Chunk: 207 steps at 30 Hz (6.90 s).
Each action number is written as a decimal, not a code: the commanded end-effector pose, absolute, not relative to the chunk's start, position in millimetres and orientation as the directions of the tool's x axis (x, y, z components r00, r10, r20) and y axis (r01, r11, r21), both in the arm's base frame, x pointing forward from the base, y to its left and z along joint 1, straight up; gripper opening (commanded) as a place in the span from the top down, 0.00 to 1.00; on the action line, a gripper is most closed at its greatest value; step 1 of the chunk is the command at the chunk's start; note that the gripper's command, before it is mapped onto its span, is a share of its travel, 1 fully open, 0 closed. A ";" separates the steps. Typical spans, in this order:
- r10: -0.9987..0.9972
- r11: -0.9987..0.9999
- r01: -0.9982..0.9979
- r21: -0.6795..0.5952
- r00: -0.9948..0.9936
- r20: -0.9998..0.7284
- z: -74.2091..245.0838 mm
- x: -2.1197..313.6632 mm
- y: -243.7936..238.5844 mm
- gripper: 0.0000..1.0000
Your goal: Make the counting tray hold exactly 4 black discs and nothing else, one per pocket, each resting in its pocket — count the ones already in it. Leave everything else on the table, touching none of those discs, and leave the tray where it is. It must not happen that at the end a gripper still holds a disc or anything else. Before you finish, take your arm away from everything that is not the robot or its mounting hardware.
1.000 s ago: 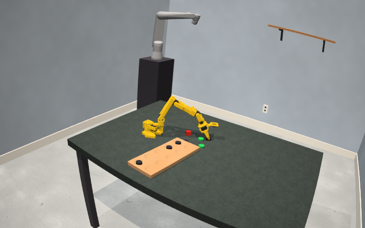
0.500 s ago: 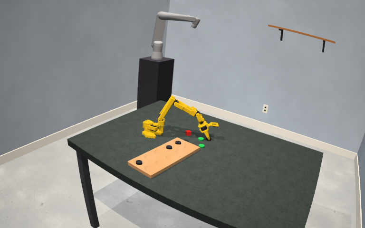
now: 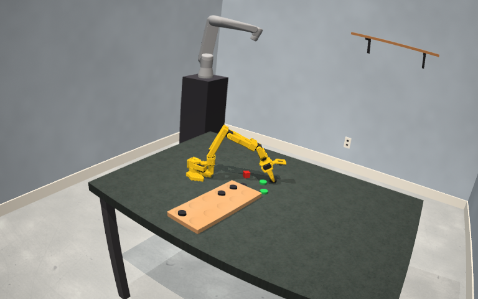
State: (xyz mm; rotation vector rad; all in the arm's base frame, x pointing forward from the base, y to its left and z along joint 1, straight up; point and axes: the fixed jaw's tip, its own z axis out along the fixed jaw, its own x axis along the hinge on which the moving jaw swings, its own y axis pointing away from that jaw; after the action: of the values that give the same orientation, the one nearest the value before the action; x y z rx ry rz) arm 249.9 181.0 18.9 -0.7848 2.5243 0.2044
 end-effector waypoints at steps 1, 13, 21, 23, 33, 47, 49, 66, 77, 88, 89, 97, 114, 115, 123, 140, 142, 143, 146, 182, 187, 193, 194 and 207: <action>-0.470 0.825 -0.565 -0.002 -0.685 -0.557 46.3 259.3 186.0 1.00; -0.467 0.828 -0.561 -0.002 -0.687 -0.557 59.9 259.2 183.9 1.00; -0.467 0.828 -0.561 -0.002 -0.687 -0.557 60.5 259.2 183.8 1.00; -0.467 0.828 -0.561 -0.002 -0.687 -0.557 60.5 259.2 183.8 1.00; -0.461 0.832 -0.555 -0.002 -0.688 -0.561 63.2 261.1 182.8 1.00; -0.459 0.833 -0.554 -0.002 -0.689 -0.561 63.2 261.4 182.2 1.00; -0.459 0.833 -0.553 -0.002 -0.690 -0.561 63.3 261.5 181.9 1.00; -0.442 0.846 -0.533 -0.002 -0.700 -0.561 63.7 264.6 174.9 1.00; -0.420 0.862 -0.507 -0.002 -0.714 -0.561 64.3 268.3 165.8 1.00; -0.379 0.890 -0.457 -0.002 -0.736 -0.561 65.4 274.3 148.7 1.00; -0.374 0.892 -0.451 -0.002 -0.739 -0.561 65.5 274.9 146.8 1.00; -0.344 0.910 -0.414 -0.002 -0.754 -0.561 66.1 278.5 134.3 1.00; -0.243 0.956 -0.293 -0.002 -0.792 -0.561 67.9 285.8 94.9 1.00; -0.236 0.959 -0.284 -0.002 -0.794 -0.561 68.0 286.2 91.9 1.00; -0.169 0.979 -0.203 -0.002 -0.811 -0.561 68.8 287.6 66.8 1.00; -0.028 0.999 -0.032 -0.002 -0.828 -0.561 69.7 283.5 16.2 1.00; -0.028 0.999 -0.032 -0.002 -0.828 -0.561 69.7 283.5 16.2 1.00; -0.018 1.000 -0.020 -0.002 -0.828 -0.561 69.7 282.8 12.8 1.00; 0.012 1.000 0.016 -0.002 -0.828 -0.561 69.7 280.7 2.6 1.00; 0.315 0.924 0.381 -0.002 -0.766 -0.561 67.2 238.2 -90.5 1.00; 0.354 0.904 0.428 -0.002 -0.749 -0.561 66.5 229.9 -101.1 1.00; 0.383 0.886 0.463 -0.002 -0.734 -0.561 65.9 223.3 -108.7 1.00; 0.390 0.882 0.472 -0.002 -0.731 -0.561 65.7 221.7 -110.5 1.00; 0.466 0.826 0.564 -0.002 -0.684 -0.561 63.6 202.2 -129.5 1.00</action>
State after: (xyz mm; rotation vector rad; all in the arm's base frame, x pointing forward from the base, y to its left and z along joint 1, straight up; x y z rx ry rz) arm 201.1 -121.4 52.3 0.7408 2.5147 -0.2059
